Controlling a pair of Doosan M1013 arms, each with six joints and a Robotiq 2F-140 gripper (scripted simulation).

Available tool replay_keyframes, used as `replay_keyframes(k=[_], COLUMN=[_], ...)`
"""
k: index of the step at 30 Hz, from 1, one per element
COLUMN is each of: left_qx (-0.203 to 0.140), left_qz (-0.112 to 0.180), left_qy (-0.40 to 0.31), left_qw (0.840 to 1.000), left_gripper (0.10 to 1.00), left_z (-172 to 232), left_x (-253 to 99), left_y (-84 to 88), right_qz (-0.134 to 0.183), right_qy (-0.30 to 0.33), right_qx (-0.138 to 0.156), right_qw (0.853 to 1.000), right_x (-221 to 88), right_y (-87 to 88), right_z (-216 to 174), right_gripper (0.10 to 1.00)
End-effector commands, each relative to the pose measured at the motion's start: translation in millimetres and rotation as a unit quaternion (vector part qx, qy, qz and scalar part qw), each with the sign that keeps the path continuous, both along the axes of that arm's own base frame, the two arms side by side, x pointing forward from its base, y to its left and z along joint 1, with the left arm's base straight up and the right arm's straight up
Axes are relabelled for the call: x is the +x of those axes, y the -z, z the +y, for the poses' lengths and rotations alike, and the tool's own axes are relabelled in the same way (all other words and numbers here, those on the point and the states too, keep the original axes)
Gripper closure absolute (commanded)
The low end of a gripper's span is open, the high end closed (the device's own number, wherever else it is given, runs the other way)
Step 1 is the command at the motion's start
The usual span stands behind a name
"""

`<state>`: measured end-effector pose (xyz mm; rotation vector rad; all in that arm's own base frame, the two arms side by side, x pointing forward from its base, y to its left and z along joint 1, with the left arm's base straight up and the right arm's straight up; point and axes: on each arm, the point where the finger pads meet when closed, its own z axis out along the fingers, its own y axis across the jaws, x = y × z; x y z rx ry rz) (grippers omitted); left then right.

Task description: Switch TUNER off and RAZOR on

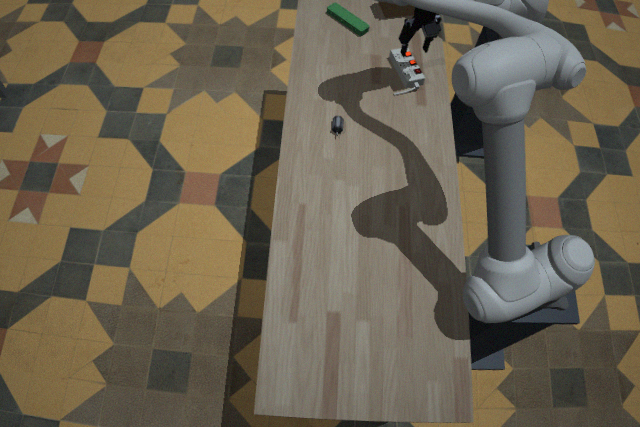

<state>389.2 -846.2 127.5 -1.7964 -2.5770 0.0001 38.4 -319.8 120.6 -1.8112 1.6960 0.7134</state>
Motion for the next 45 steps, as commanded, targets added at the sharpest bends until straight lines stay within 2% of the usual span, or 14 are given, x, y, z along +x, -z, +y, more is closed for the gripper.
replay_keyframes(k=[1,3,5,12,17,45], left_qx=[-0.001,-0.001,-0.001,-0.001,-0.001,-0.001], left_qz=[-0.001,-0.001,-0.001,-0.001,-0.001,-0.001], left_qy=[0.0,0.0,0.0,0.0,0.0,0.0], left_qw=[1.0,1.0,1.0,1.0,1.0,1.0], left_gripper=[0.098,0.098,0.098,0.098,0.098,0.098], left_z=[0,0,0,0,0,0], left_x=[0,0,0,0,0,0], left_y=[-12.5,-22.2,-22.2,-56.6,-70.8,-73.7], right_qz=[0.0,0.0,0.0,0.0,0.0,0.0], right_qy=[0.0,0.0,0.0,0.0,0.0,0.0], right_qx=[-0.001,-0.001,-0.001,-0.001,-0.001,-0.001], right_qw=[1.0,1.0,1.0,1.0,1.0,1.0], right_x=[0,0,0,0,0,0], right_y=[-0.4,-0.4,-0.4,-0.4,-0.4,-0.4], right_z=[0,0,0,0,0,0], right_gripper=[0.098,0.098,0.098,0.098,0.098,0.098])
